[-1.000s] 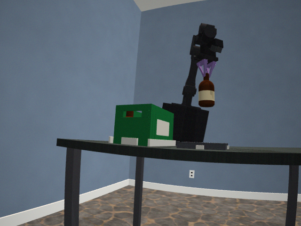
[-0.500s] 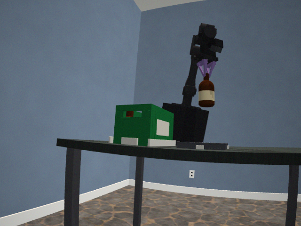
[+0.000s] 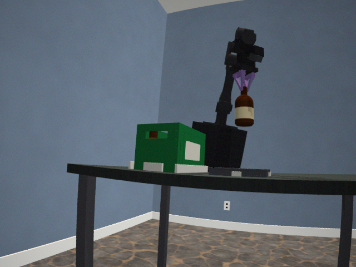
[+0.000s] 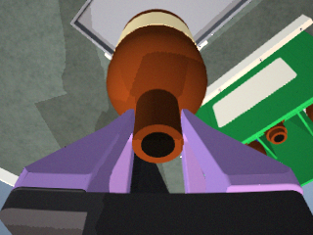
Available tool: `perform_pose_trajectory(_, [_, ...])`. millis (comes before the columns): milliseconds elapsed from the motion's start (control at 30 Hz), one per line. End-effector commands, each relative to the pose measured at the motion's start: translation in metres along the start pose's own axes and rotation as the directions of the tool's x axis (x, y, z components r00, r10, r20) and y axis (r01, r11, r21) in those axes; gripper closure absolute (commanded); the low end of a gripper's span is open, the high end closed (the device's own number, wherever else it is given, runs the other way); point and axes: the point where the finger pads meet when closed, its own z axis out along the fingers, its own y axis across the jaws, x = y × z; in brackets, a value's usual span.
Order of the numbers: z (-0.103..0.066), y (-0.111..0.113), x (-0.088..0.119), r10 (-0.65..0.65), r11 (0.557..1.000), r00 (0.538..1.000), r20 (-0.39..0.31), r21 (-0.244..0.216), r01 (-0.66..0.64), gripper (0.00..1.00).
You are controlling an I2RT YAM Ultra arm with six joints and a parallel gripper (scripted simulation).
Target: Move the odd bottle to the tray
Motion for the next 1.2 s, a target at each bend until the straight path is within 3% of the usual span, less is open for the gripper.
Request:
perform_pose_trajectory(0, [-0.0201,-0.0052,-0.0128,0.003,1.000,0.998,0.065,0.026,-0.004,1.00])
perform_pose_trajectory(1167, [-0.0206,-0.0099,-0.0156,0.001,0.999,0.997,0.080,0.033,-0.004,1.00])
